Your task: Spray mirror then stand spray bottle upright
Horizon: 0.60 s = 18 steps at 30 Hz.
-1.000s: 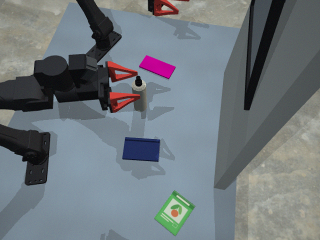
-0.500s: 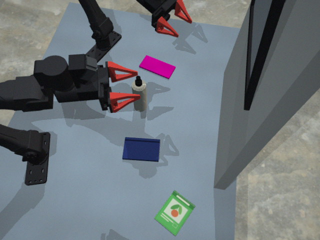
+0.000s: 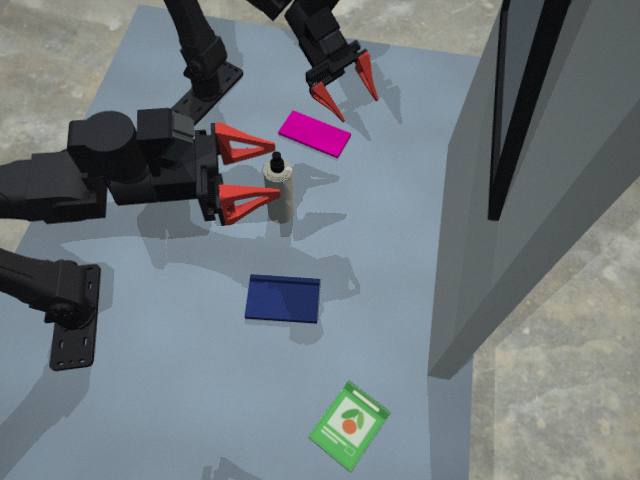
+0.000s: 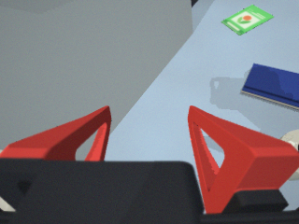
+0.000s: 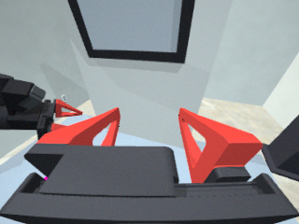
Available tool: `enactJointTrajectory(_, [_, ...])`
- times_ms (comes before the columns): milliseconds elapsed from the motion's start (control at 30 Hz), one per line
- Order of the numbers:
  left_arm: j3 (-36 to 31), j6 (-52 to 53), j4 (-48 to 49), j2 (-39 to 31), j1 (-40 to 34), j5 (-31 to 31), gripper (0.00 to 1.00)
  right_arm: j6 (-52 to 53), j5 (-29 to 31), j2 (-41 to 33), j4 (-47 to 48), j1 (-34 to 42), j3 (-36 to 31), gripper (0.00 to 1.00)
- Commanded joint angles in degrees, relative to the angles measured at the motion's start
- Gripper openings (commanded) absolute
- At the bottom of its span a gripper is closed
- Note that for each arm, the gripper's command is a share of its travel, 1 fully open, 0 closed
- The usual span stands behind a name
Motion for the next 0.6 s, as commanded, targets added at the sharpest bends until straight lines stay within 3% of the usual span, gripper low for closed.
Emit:
enactJointTrajectory(0, [1.72,7.35,-4.57,2.51,0.66,5.54,0.69,-0.11,0.02,-0.73,-0.59,-0.21,0.51,0.76])
enactJointTrajectory(200, [2.61,13.72,-7.89,5.95,0.78,9.47,0.69,-0.11,0.02,-0.73,-0.59,-0.21,0.51,0.76])
enactJointTrajectory(567, [2.03,31.84,-16.22,15.30,1.75,23.06,0.69,-0.11,0.02,-0.73,-0.59,-0.21,0.51,0.76])
